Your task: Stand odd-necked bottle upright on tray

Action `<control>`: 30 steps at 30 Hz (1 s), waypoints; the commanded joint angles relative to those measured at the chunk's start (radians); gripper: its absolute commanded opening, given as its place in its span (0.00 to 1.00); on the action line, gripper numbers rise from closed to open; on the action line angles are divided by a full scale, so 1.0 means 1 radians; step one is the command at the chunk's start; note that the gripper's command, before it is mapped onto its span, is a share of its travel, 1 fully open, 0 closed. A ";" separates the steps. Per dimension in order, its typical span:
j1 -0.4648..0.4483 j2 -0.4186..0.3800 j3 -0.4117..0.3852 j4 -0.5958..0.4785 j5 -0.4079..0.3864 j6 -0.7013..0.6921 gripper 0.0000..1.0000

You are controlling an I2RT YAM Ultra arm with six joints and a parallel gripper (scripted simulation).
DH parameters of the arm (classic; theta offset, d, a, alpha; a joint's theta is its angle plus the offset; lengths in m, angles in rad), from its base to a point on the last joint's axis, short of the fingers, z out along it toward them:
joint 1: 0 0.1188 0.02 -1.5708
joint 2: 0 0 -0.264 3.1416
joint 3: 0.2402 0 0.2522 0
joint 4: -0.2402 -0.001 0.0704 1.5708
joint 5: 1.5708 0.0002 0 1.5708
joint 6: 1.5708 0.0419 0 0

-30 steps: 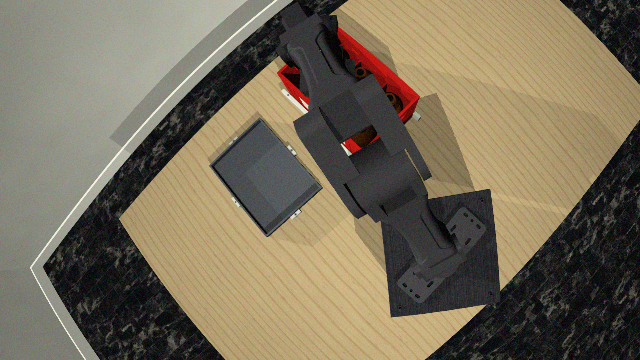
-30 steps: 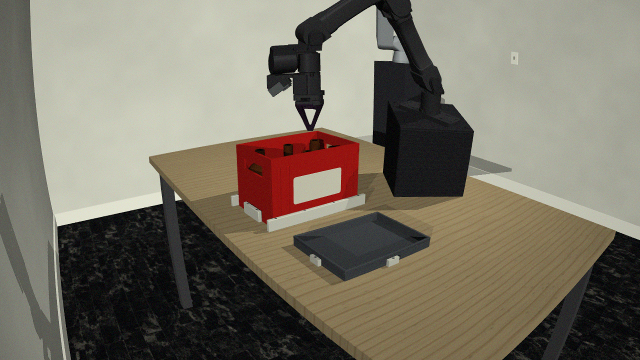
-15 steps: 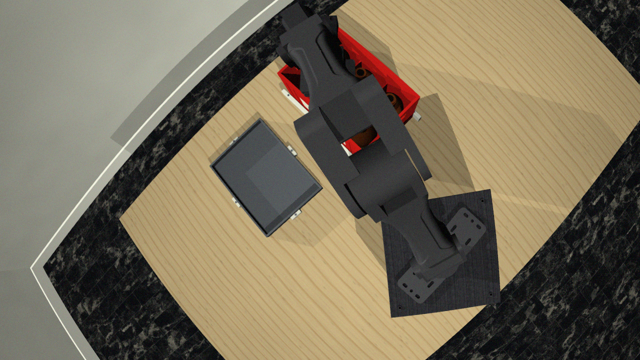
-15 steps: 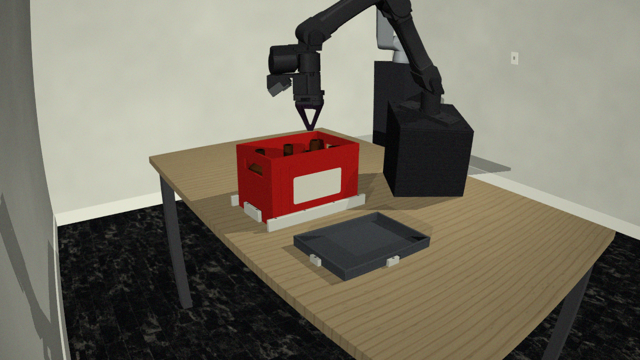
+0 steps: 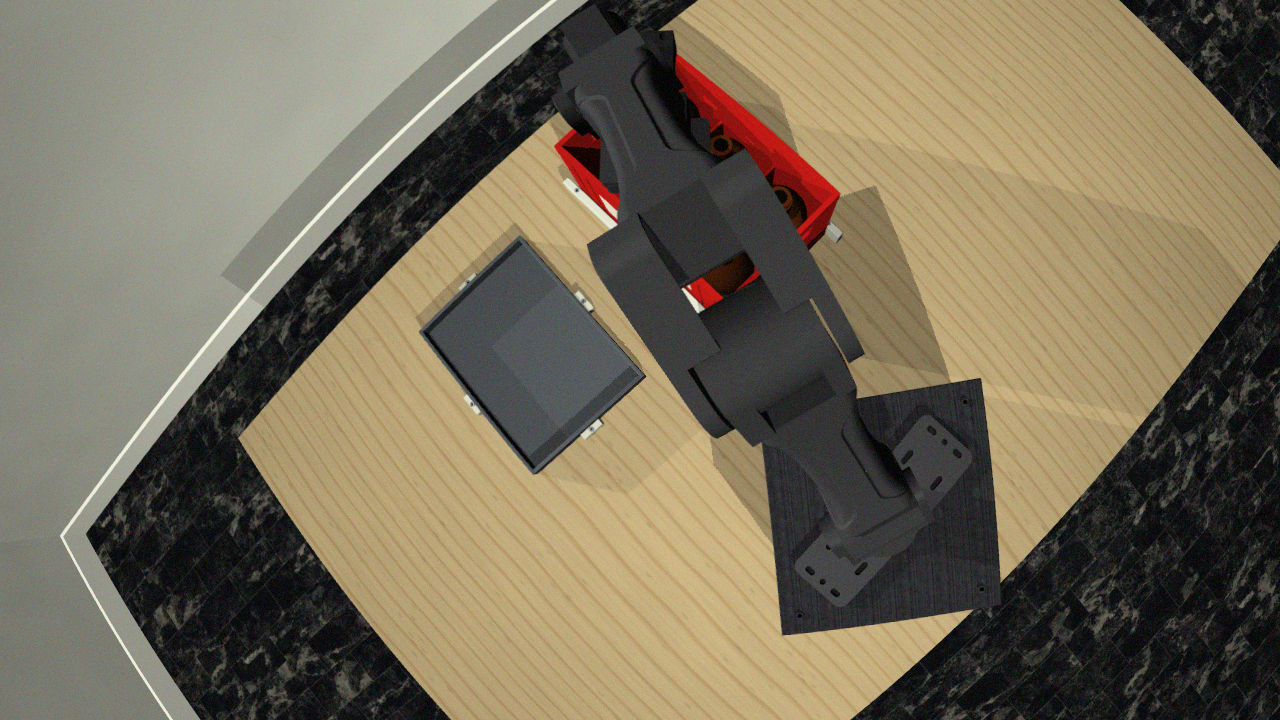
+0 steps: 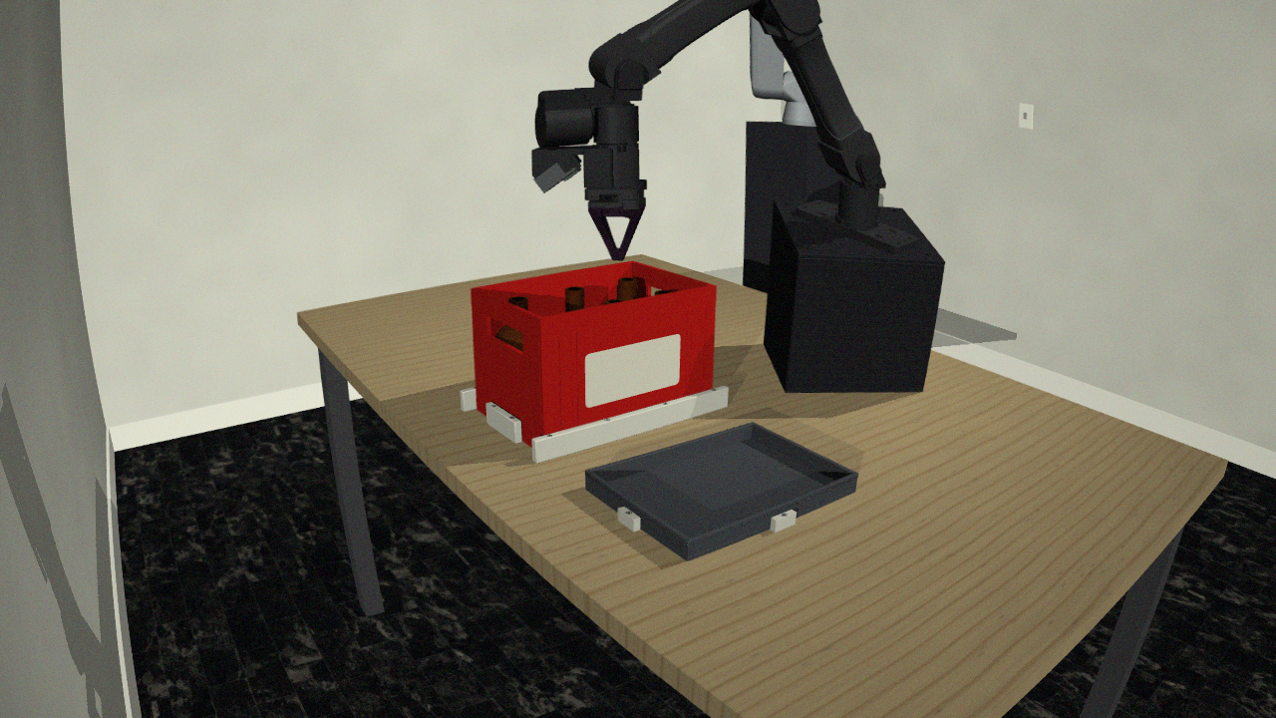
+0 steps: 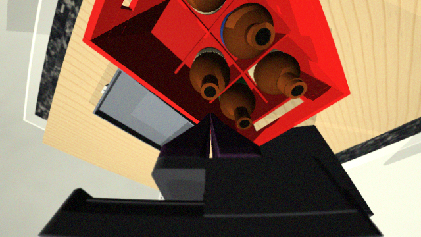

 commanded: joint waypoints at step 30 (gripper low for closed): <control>-0.016 -0.045 0.004 0.003 0.010 -0.001 0.61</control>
